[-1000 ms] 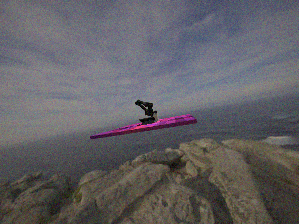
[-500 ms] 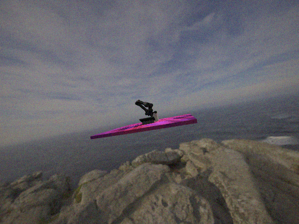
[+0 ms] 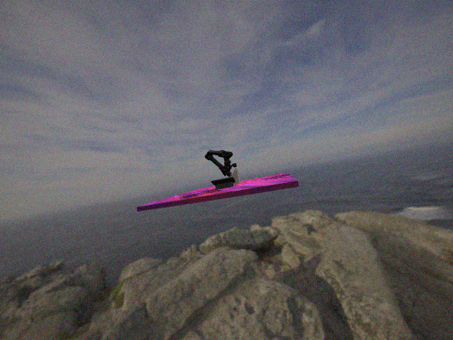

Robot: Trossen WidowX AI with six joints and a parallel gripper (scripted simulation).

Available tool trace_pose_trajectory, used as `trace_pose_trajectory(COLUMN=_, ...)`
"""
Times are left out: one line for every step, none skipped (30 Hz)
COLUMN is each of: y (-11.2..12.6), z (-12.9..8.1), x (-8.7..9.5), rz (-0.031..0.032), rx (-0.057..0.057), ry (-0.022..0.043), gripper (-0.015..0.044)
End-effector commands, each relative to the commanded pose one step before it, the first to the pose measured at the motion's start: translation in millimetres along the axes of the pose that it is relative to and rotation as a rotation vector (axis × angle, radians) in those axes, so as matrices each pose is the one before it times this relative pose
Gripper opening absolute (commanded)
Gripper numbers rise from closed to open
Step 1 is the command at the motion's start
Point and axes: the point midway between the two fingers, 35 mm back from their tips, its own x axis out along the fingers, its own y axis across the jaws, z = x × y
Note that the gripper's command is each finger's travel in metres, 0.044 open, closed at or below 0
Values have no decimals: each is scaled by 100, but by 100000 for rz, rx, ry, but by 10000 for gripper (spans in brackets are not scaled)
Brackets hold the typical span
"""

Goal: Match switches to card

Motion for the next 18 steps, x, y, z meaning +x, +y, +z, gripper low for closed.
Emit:
trace_pose_trajectory(y=-2235, z=633, x=-894, rz=359, rx=672, ry=-311, gripper=0)
trace_pose_trajectory(y=-1346, z=262, x=-189, rz=-122, rx=-16, ry=0, gripper=0)
trace_pose_trajectory(y=-822, z=120, x=-111, rz=-123, rx=-4, ry=-1, gripper=0)
trace_pose_trajectory(y=-276, z=34, x=-37, rz=-49, rx=-1, ry=0, gripper=0)
trace_pose_trajectory(y=0, z=0, x=0, rz=0, rx=0, ry=0, gripper=0)
trace_pose_trajectory(y=0, z=0, x=0, rz=0, rx=0, ry=0, gripper=0)
trace_pose_trajectory(y=0, z=0, x=0, rz=0, rx=0, ry=0, gripper=0)
trace_pose_trajectory(y=0, z=0, x=0, rz=0, rx=0, ry=0, gripper=0)
trace_pose_trajectory(y=0, z=0, x=0, rz=0, rx=0, ry=0, gripper=0)
trace_pose_trajectory(y=0, z=0, x=0, rz=0, rx=0, ry=0, gripper=0)
trace_pose_trajectory(y=0, z=0, x=0, rz=0, rx=0, ry=0, gripper=0)
trace_pose_trajectory(y=0, z=0, x=0, rz=0, rx=0, ry=0, gripper=0)
trace_pose_trajectory(y=0, z=0, x=0, rz=0, rx=0, ry=0, gripper=0)
trace_pose_trajectory(y=0, z=0, x=0, rz=0, rx=0, ry=0, gripper=0)
trace_pose_trajectory(y=0, z=0, x=0, rz=0, rx=0, ry=0, gripper=0)
trace_pose_trajectory(y=0, z=0, x=0, rz=0, rx=0, ry=0, gripper=0)
trace_pose_trajectory(y=0, z=0, x=0, rz=0, rx=0, ry=0, gripper=0)
trace_pose_trajectory(y=0, z=0, x=0, rz=0, rx=0, ry=0, gripper=0)
